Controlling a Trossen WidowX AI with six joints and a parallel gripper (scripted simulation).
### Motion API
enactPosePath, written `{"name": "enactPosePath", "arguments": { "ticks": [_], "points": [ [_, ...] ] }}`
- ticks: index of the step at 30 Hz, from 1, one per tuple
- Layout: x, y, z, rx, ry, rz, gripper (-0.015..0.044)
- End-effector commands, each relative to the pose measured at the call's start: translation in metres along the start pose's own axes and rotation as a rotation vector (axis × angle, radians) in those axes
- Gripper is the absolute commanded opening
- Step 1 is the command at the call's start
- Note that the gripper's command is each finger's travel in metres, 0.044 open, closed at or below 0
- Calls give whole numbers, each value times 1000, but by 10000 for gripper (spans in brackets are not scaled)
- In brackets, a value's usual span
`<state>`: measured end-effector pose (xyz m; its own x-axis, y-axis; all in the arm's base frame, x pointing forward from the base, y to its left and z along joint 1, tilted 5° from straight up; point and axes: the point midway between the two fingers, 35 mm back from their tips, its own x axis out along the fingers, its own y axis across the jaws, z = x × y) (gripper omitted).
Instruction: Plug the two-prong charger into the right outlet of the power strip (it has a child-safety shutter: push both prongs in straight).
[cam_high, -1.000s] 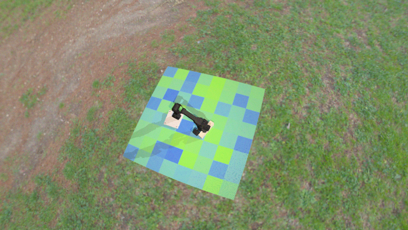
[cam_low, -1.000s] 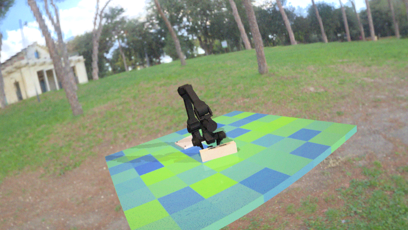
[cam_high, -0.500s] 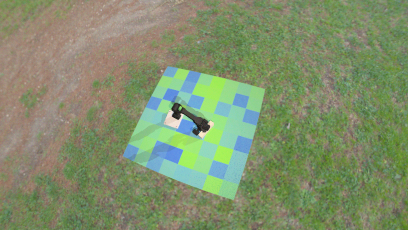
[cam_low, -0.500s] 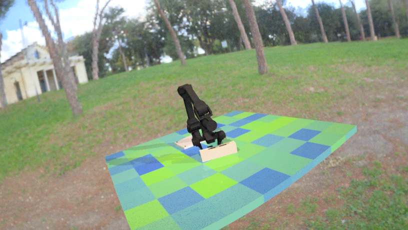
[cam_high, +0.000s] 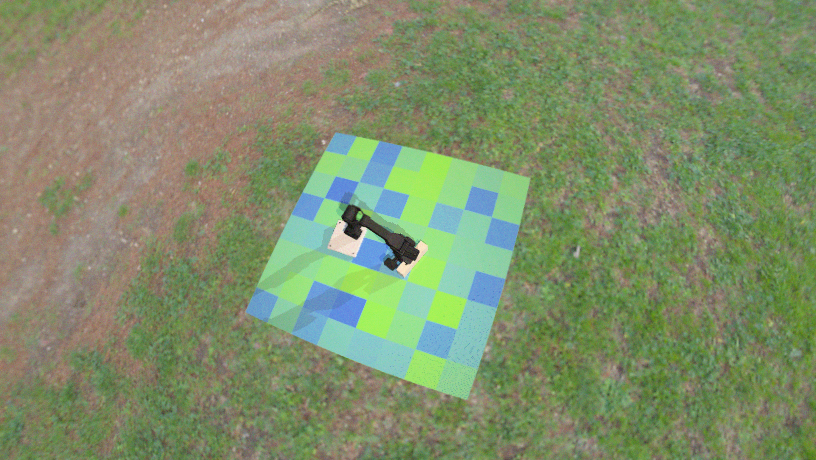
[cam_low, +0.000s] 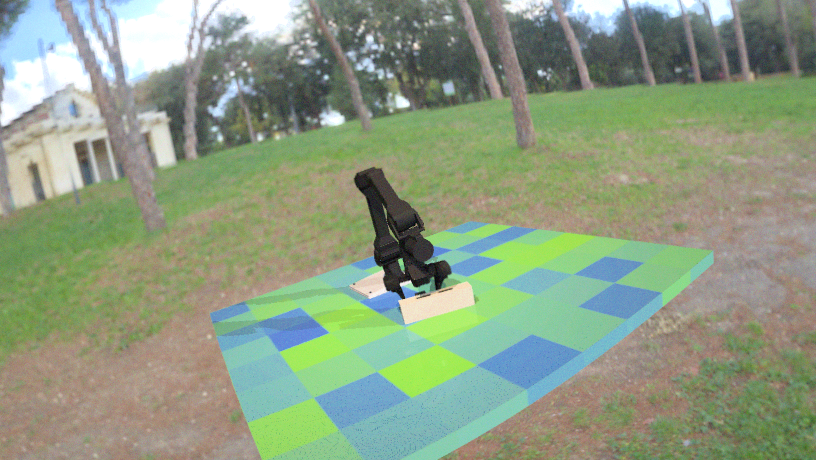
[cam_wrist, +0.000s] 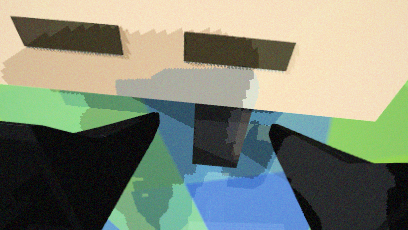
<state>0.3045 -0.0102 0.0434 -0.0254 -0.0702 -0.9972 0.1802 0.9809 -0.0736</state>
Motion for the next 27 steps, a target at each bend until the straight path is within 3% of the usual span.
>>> {"name": "enactPosePath", "arguments": {
  "ticks": [1,27],
  "points": [
    [2,-1,-3,4,1,-4,440],
    [2,0,-22,4,-1,-4,440]
  ]
}}
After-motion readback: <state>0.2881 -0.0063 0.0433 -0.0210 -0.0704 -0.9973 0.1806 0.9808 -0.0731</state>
